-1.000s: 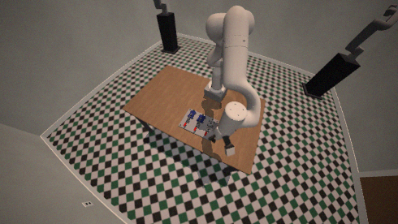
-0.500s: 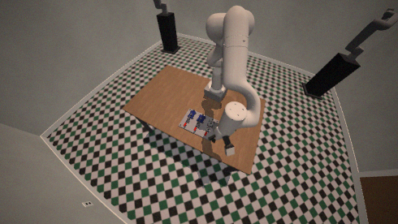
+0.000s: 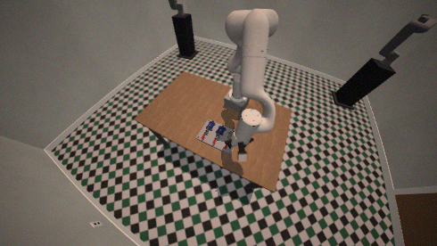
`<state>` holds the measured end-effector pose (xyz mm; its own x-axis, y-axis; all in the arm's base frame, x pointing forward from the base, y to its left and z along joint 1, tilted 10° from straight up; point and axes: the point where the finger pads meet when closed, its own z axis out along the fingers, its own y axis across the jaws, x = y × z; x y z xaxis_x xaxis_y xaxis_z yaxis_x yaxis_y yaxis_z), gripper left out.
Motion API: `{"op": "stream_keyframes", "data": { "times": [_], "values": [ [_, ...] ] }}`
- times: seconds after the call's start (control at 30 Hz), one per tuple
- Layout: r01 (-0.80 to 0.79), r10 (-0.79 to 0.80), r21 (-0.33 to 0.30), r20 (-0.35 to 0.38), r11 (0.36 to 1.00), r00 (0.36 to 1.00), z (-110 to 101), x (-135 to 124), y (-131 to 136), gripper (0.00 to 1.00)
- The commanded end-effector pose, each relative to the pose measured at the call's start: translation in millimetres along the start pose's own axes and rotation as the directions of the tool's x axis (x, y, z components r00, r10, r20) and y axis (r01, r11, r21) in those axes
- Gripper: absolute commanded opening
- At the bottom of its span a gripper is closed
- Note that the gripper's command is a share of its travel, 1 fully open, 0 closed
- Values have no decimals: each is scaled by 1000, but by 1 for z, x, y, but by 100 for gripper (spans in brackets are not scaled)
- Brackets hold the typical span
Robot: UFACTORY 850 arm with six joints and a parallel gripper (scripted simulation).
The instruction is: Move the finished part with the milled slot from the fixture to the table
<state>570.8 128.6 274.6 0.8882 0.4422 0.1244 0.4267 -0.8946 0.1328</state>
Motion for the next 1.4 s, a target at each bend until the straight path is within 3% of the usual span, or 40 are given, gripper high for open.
{"op": "stream_keyframes", "data": {
  "times": [0.0, 0.3, 0.37, 0.53, 0.6, 0.63, 1.23, 1.3, 1.37],
  "values": [
    [-15, 14, -10, -6, 1000, 1000, 2, -2, 1, 100],
    [-15, 15, -10, -6, 1000, 1000, 2, -2, 1, 100],
    [-122, 122, -19, -8, 992, 993, 26, -36, 0, 100],
    [-206, 206, -20, -9, 978, 978, 45, -65, -3, 100],
    [-206, 206, -20, -9, 978, 978, 45, -65, -3, 100],
    [-246, 246, -19, -10, 969, 969, 53, -79, -5, 100],
    [-246, 246, -19, -10, 969, 969, 53, -79, -5, 100],
    [-340, 340, -11, -10, 940, 940, 72, -116, -12, 100],
    [-357, 357, -9, -10, 934, 934, 76, -123, -14, 100]
  ]
}}
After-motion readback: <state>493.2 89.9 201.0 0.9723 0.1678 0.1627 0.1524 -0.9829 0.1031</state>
